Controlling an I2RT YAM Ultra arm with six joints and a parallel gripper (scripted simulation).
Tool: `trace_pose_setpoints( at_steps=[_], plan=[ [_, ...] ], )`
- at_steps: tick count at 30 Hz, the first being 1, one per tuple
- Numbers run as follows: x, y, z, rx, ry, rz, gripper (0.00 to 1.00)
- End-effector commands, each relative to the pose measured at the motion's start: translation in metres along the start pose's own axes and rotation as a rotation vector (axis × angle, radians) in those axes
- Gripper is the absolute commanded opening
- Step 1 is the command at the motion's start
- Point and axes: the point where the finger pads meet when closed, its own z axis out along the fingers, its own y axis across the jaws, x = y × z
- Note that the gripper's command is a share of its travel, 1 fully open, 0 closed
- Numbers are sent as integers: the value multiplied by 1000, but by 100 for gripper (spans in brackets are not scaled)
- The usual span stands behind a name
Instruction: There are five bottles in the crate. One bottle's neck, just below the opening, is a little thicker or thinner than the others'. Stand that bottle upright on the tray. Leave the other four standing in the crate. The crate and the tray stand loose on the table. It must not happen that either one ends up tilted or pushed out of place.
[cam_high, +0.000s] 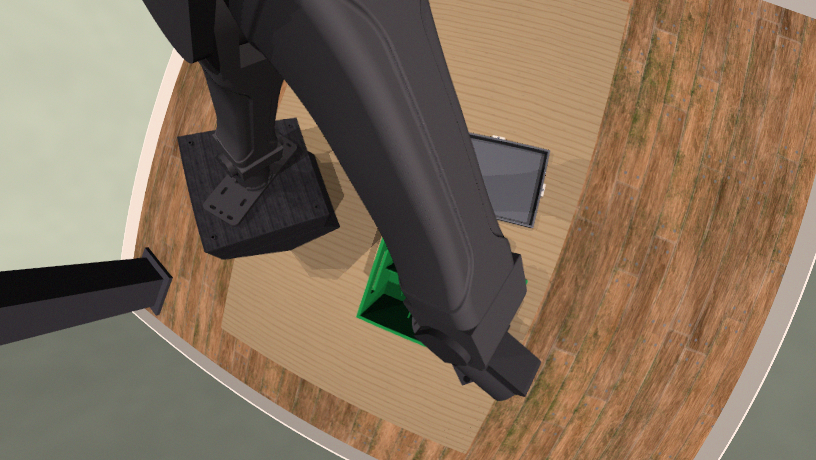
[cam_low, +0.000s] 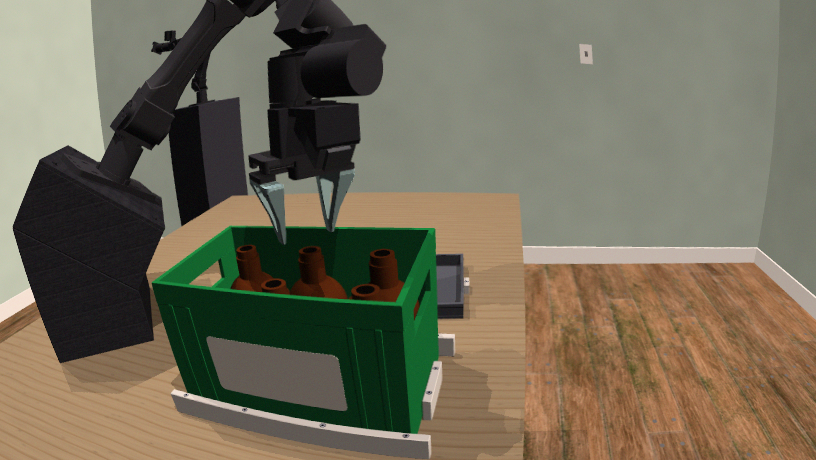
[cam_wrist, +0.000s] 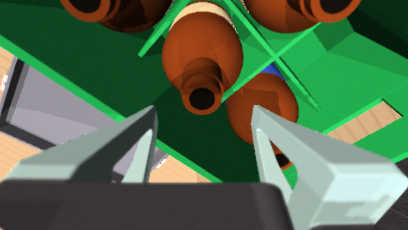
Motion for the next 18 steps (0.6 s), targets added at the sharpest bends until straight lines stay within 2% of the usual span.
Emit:
trace_pose_setpoints(
  at_steps=[1, 18],
  plan=[
    [-10, 4, -15, -12, -49, -17, 61],
    [-10, 2, -11, -10, -46, -13, 61]
  ],
)
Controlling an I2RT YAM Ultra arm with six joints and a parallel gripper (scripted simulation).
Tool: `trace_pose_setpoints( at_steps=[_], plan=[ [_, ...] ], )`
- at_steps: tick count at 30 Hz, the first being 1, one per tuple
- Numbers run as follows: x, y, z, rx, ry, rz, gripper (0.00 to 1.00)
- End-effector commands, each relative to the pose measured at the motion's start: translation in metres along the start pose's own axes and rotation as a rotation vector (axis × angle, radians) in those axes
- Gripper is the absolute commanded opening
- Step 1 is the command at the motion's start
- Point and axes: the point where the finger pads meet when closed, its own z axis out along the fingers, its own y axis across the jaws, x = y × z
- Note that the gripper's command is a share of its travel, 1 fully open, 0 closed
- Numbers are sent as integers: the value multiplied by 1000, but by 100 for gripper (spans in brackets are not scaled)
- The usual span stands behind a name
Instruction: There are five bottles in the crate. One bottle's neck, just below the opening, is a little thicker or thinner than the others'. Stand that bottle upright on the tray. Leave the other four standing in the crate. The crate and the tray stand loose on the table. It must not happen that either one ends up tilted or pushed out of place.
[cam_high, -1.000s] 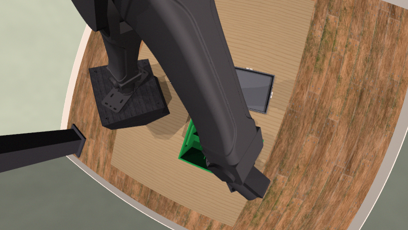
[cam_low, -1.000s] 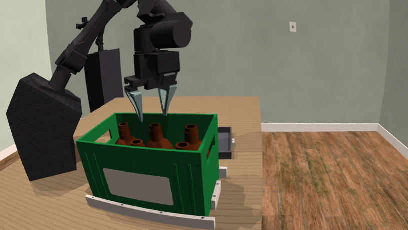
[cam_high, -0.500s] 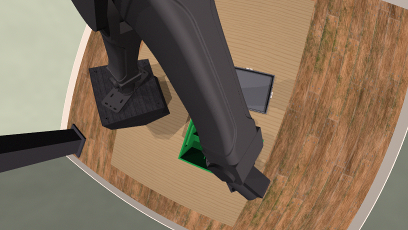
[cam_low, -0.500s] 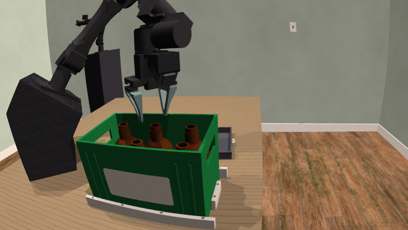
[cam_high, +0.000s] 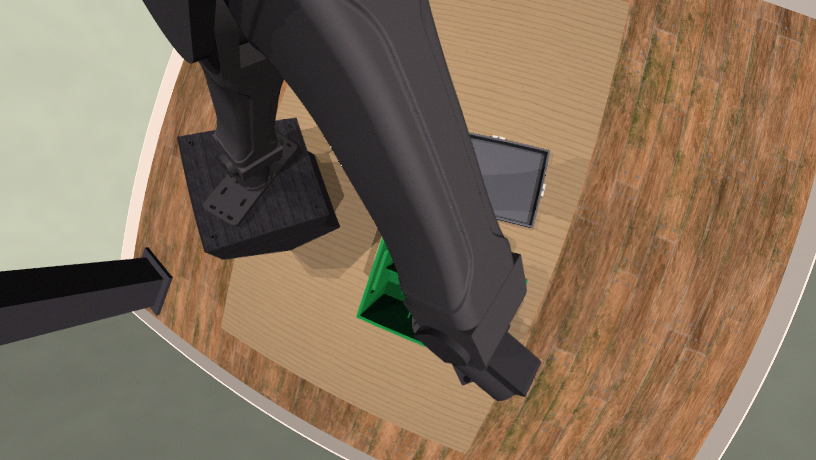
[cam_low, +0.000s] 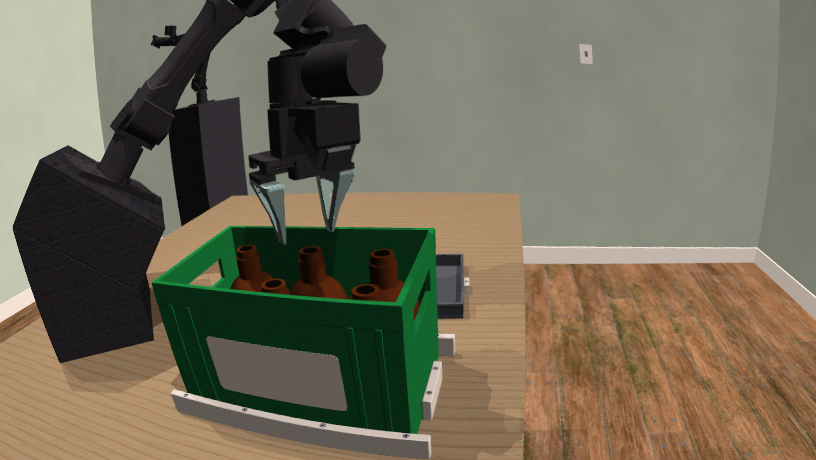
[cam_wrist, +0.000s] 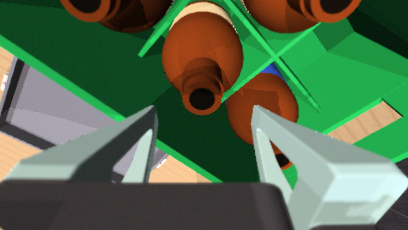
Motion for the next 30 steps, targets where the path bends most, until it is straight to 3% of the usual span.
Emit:
trace_pose_setpoints(
  at_steps=[1, 21, 23, 24, 30],
  plan=[
    [-9, 0, -9, -8, -42, -8, 61],
    [0, -8, 18, 10, 1, 16, 61],
    [0, -8, 18, 10, 1, 16, 61],
    [-15, 3, 5, -9, -50, -6, 61],
    [0, -8, 27, 11, 2, 15, 61]
  ],
)
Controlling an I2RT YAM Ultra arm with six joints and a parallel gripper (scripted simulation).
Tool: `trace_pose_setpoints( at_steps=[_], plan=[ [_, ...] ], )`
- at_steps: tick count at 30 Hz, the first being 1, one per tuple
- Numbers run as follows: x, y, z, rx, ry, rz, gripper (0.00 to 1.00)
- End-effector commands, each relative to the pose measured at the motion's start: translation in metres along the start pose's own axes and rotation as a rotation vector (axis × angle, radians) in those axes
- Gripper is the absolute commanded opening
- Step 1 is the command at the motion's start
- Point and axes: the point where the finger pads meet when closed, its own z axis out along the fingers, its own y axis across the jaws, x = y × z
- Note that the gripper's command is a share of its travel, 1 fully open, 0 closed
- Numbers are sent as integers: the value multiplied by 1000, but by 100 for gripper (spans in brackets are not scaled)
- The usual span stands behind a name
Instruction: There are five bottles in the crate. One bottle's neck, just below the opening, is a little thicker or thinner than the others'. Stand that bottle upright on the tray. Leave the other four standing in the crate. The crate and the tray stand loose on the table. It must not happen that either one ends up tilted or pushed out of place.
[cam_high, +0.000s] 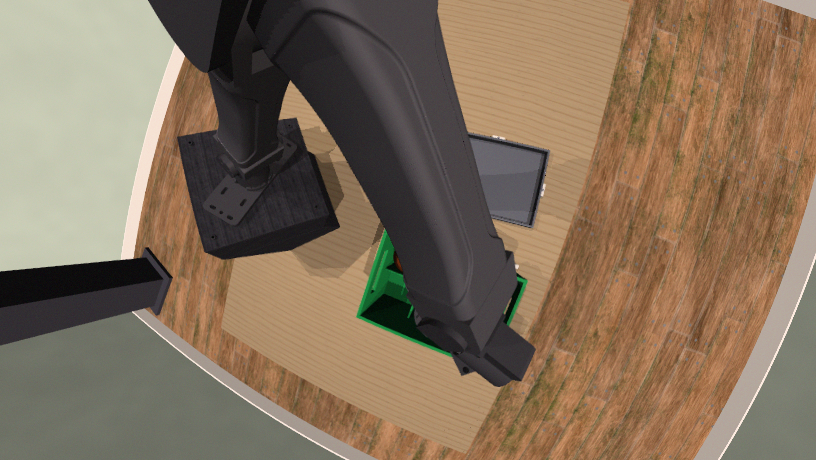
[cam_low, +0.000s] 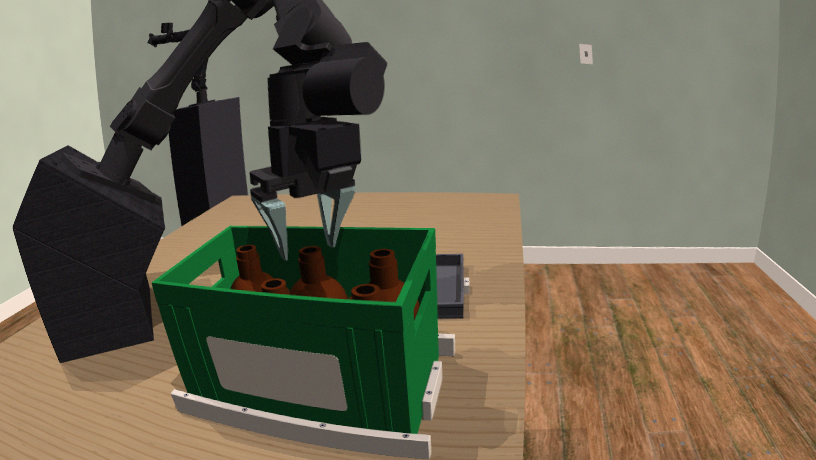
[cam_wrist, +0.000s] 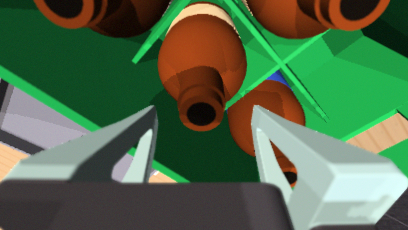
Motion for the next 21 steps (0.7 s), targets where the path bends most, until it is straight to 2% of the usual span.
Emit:
trace_pose_setpoints(
  at_steps=[1, 6, 10, 11, 13, 17, 21],
  plan=[
    [-4, -6, 6, 8, -10, 16, 61],
    [-8, -1, 8, 2, -22, 5, 61],
    [-4, -6, 13, 8, -10, 15, 61],
    [-6, -5, 6, 2, -30, 16, 61],
    [-10, -4, 8, 1, -32, 14, 61],
    [-2, -8, 19, 12, -3, 21, 61],
    [-8, -4, 14, 3, -25, 14, 61]
  ],
)
